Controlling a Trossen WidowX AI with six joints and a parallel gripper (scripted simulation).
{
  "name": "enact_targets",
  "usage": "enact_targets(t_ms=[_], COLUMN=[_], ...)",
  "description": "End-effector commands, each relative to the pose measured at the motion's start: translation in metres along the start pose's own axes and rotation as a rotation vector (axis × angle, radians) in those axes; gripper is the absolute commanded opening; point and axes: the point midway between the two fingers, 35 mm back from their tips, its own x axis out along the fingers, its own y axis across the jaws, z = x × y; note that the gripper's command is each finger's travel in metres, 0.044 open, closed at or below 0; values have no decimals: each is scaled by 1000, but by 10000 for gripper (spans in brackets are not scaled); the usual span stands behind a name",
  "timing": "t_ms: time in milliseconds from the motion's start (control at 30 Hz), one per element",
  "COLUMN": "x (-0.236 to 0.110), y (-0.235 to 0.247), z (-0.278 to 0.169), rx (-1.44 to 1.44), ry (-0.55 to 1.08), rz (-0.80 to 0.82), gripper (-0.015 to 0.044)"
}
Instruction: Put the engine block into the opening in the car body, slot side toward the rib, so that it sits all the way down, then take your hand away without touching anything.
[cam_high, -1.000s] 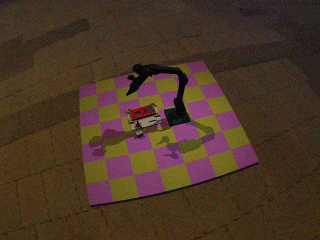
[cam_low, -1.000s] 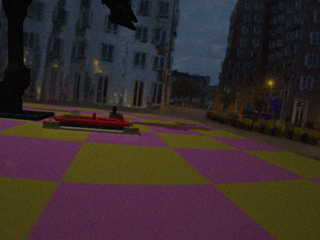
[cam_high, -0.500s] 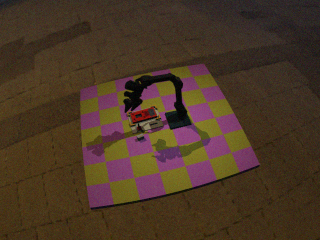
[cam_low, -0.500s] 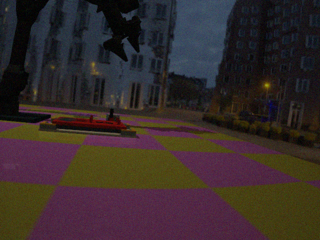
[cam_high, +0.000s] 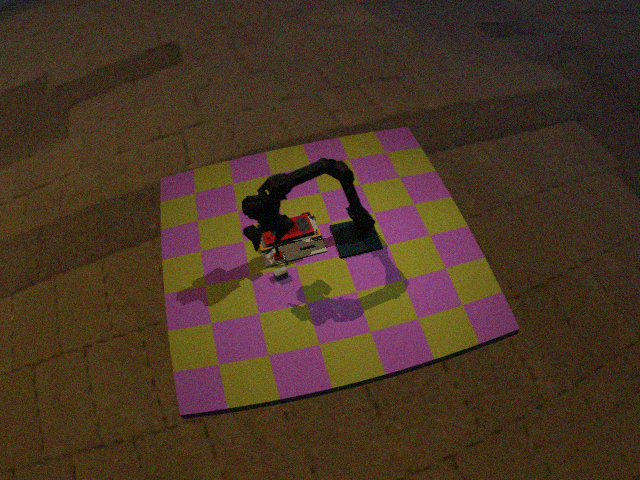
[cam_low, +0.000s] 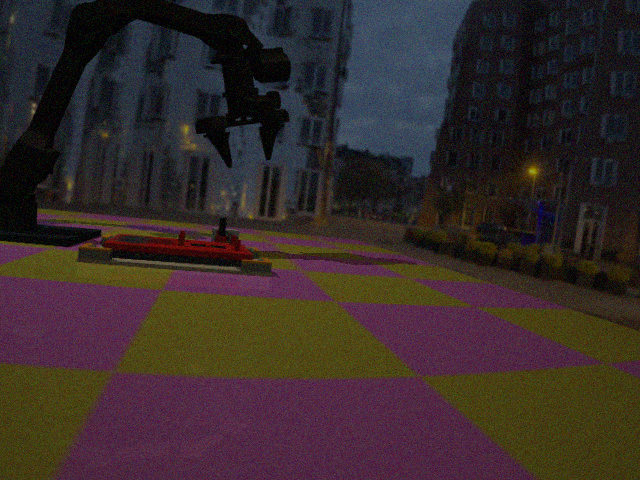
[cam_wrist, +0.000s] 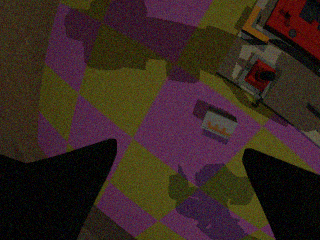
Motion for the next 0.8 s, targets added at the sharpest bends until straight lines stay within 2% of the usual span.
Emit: enact_targets(t_ms=[0,300,500,633,767], x=[22,62,64,94,96], y=[-8,-33,-35,-45,-46], z=[-9,-27,-26,-24,-24], rx=[85,240,243,243,243], ry=[-11,-71,-72,-72,-72], rz=[-104,-314,-318,-318,-318], gripper=[440,440,440,440,440])
